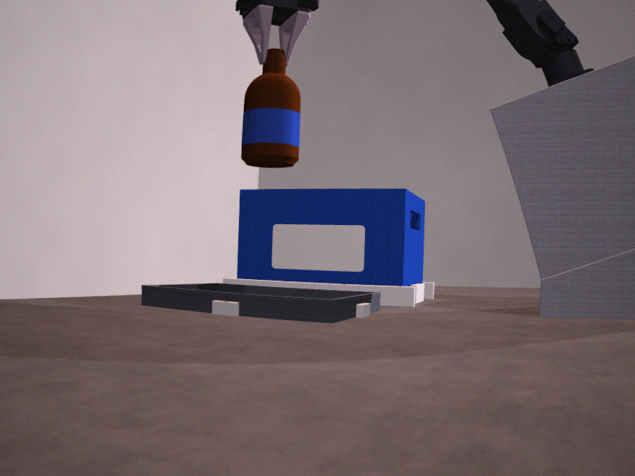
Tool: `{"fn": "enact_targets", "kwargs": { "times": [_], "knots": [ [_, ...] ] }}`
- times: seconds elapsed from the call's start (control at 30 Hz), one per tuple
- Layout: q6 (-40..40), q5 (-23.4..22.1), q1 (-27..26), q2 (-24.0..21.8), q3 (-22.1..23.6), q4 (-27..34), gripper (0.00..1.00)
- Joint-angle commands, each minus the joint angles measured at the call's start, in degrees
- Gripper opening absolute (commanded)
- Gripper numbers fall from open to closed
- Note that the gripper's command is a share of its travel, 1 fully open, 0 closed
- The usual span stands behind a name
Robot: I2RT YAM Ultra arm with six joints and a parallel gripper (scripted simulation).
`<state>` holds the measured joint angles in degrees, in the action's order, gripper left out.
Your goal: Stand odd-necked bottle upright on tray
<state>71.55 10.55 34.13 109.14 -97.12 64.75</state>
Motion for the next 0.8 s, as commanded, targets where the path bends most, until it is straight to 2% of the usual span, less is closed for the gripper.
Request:
{"fn": "enact_targets", "kwargs": {
  "times": [0.0, 0.2, 0.27, 0.37, 0.57, 0.63, 0.77],
  "knots": [
    [0.07, 0.68, 1.12, -1.85, -0.25, -1.0, 0.0],
    [-0.13, 0.67, 1.05, -1.65, 0.66, -1.48, 0.0],
    [-0.25, 0.66, 1.02, -1.21, -0.74, -1.88, 0.0],
    [-0.46, 0.65, 0.92, -0.01, 2.08, -2.49, 0.0],
    [-0.73, 0.61, 0.16, -1.07, 1.87, -4.34, 0.0],
    [-0.86, 0.58, -0.31, 0.24, 3.89, -5.09, 0.0],
    [-0.98, 0.49, -0.69, 1.47, 4.61, -5.98, 0.0]
  ]
}}
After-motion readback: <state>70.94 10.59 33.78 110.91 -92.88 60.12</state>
